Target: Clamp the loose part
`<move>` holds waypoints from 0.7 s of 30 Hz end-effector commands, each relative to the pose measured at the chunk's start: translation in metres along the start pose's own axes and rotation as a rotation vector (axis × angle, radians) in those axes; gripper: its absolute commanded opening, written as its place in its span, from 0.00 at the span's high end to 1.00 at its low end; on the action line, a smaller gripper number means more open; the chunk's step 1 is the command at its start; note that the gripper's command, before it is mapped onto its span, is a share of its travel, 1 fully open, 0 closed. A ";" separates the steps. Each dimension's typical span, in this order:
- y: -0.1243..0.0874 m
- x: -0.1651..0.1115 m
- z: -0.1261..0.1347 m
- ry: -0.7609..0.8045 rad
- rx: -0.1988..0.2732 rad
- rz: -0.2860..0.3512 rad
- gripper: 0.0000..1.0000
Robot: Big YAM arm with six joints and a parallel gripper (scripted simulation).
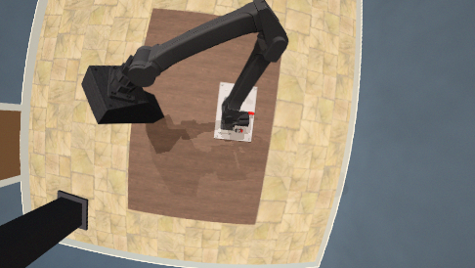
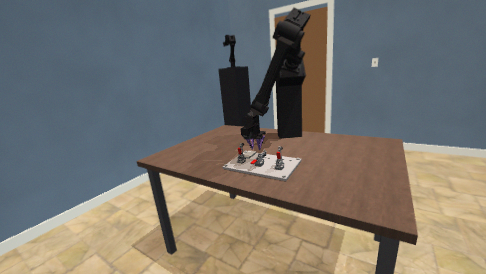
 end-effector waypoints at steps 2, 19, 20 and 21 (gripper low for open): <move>-0.042 -0.003 -0.009 0.010 -0.023 0.002 0.55; -0.153 0.000 -0.007 0.004 -0.023 -0.006 0.55; -0.148 -0.007 -0.009 0.017 -0.020 0.009 0.55; -0.146 -0.011 -0.010 0.025 -0.018 0.019 0.55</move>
Point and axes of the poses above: the point where the finger pads meet when closed, its own y axis out along the fingers, its own z axis across the jaws, x = y × z, the point moved 4 cm from there along -y, back along the fingers, and after that the axes turned 11 degrees about -y, right-handed, at the moved point
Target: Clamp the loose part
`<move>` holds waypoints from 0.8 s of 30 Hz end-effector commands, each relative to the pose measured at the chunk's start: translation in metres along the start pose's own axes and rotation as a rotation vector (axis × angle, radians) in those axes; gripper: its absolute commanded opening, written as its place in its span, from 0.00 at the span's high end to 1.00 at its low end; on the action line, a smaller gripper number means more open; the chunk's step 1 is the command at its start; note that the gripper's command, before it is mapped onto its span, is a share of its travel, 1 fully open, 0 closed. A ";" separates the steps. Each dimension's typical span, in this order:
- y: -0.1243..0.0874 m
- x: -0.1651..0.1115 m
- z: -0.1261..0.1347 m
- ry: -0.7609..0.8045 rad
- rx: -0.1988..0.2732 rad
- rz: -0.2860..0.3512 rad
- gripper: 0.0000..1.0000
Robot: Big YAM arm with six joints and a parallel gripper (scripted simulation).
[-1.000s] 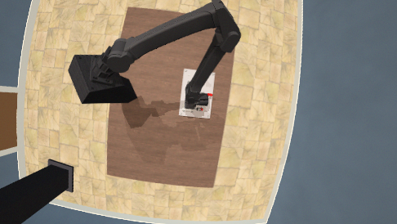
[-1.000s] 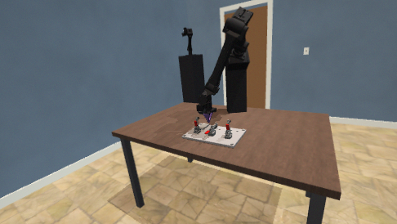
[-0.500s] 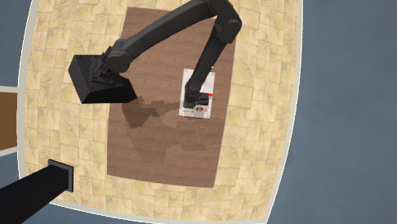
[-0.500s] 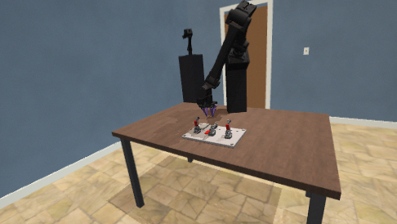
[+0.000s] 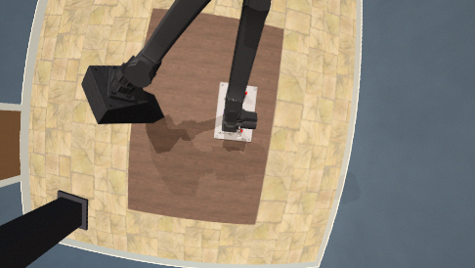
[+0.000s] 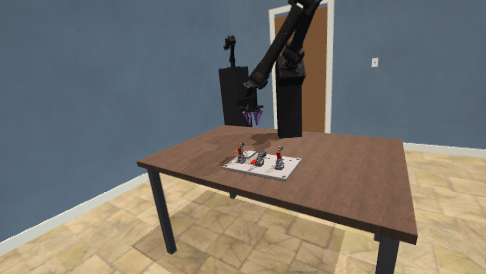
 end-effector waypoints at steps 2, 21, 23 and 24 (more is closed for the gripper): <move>-0.002 -0.017 -0.010 0.017 -0.007 0.036 0.55; -0.001 0.040 -0.050 0.007 -0.009 0.022 0.55; -0.001 0.044 -0.054 0.007 -0.009 0.022 0.55; -0.001 0.044 -0.054 0.007 -0.009 0.022 0.55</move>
Point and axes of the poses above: the point where the finger pads meet when closed, its own y axis out along the fingers, its own z axis across the jaws, x = y × z, the point moved 4 cm from there along -y, back along the fingers, and after that the axes turned 11 degrees about -y, right-handed, at the moved point
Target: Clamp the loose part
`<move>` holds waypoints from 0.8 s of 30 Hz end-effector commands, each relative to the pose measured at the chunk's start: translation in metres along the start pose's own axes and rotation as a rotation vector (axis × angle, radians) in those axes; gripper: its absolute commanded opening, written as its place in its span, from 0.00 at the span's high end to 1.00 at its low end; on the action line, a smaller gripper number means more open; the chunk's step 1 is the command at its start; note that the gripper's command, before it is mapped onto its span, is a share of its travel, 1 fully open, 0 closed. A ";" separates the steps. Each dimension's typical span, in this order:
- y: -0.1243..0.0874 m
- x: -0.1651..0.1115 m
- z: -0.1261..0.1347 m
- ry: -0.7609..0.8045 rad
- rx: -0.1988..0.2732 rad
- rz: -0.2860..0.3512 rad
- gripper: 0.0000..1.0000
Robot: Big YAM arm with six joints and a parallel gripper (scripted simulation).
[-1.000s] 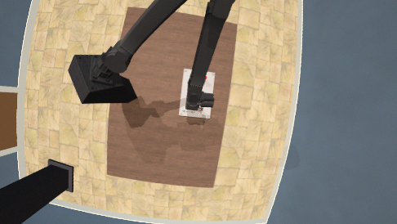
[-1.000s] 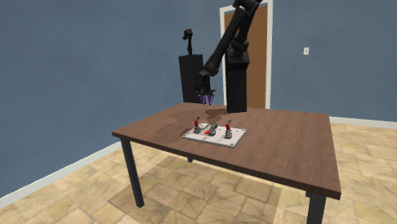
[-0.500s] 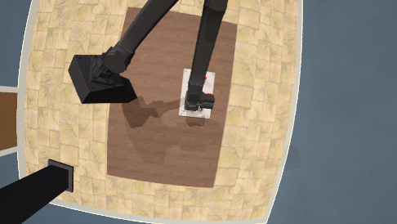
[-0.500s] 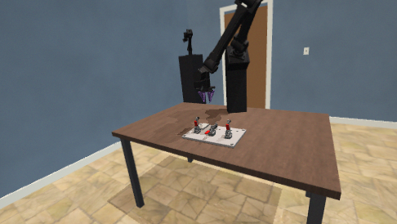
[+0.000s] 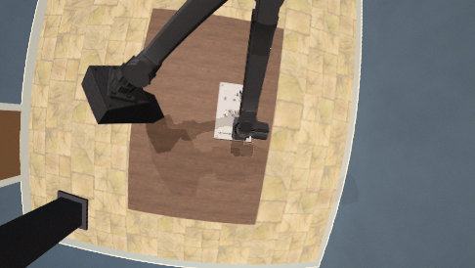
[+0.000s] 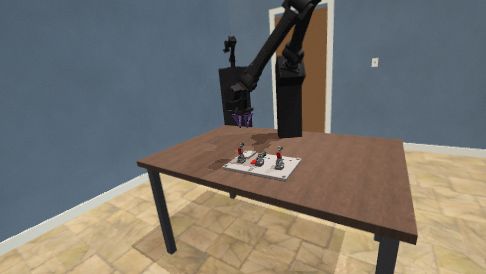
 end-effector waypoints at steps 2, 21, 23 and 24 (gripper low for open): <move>-0.007 0.009 -0.019 0.004 -0.014 0.002 0.55; -0.011 0.031 -0.032 0.000 -0.018 -0.005 0.55; -0.006 0.029 -0.035 0.011 -0.019 -0.002 0.55; -0.005 0.032 -0.036 0.008 -0.022 -0.011 0.55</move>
Point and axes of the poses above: the point where the finger pads meet when closed, its own y axis out along the fingers, its own z axis across the jaws, x = y × z, the point moved 4 cm from there along -y, back along the fingers, and after that the axes turned 11 degrees about -y, right-handed, at the moved point
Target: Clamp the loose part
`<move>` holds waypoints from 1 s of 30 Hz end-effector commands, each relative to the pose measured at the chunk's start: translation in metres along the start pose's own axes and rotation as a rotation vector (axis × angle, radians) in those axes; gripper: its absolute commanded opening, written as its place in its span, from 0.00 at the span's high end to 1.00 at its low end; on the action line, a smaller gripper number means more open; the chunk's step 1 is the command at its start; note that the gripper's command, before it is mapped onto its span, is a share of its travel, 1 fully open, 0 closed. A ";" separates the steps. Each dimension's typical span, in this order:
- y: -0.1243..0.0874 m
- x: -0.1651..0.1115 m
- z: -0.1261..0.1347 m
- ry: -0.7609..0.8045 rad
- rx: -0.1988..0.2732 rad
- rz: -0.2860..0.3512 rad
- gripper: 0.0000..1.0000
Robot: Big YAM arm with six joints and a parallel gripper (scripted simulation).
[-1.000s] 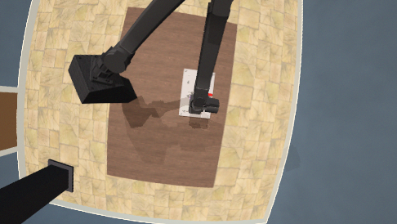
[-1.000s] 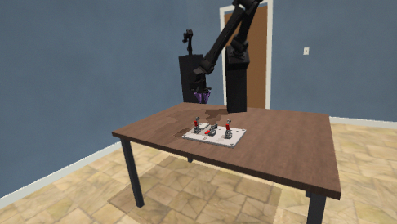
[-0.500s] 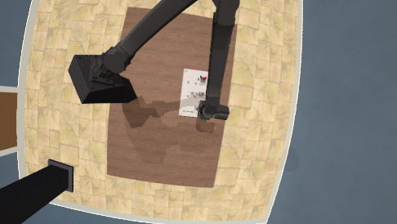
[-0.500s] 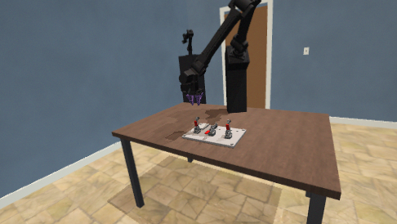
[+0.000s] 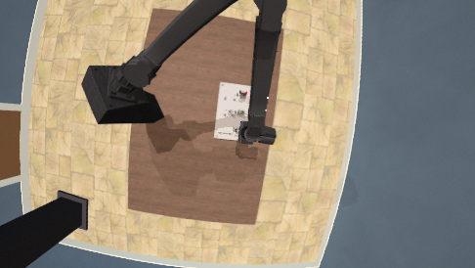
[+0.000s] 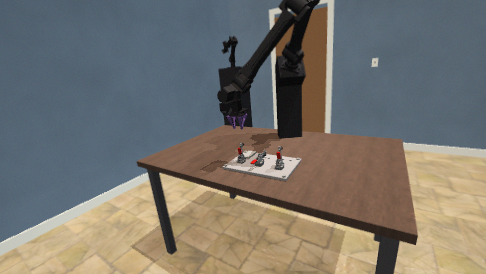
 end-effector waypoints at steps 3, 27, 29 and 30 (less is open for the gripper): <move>0.011 0.006 -0.003 -0.001 -0.001 -0.008 0.55; 0.089 0.002 0.000 0.002 0.002 -0.004 0.55; 0.090 0.011 0.003 -0.011 0.000 -0.021 0.55; 0.099 0.001 0.000 0.003 0.002 -0.003 0.55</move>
Point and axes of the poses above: the point where the finger pads meet when closed, its own y axis out along the fingers, its own z axis across the jaws, x = y × z, the point moved 4 cm from there along -y, back along the fingers, and after that the axes turned 11 degrees about -y, right-handed, at the moved point
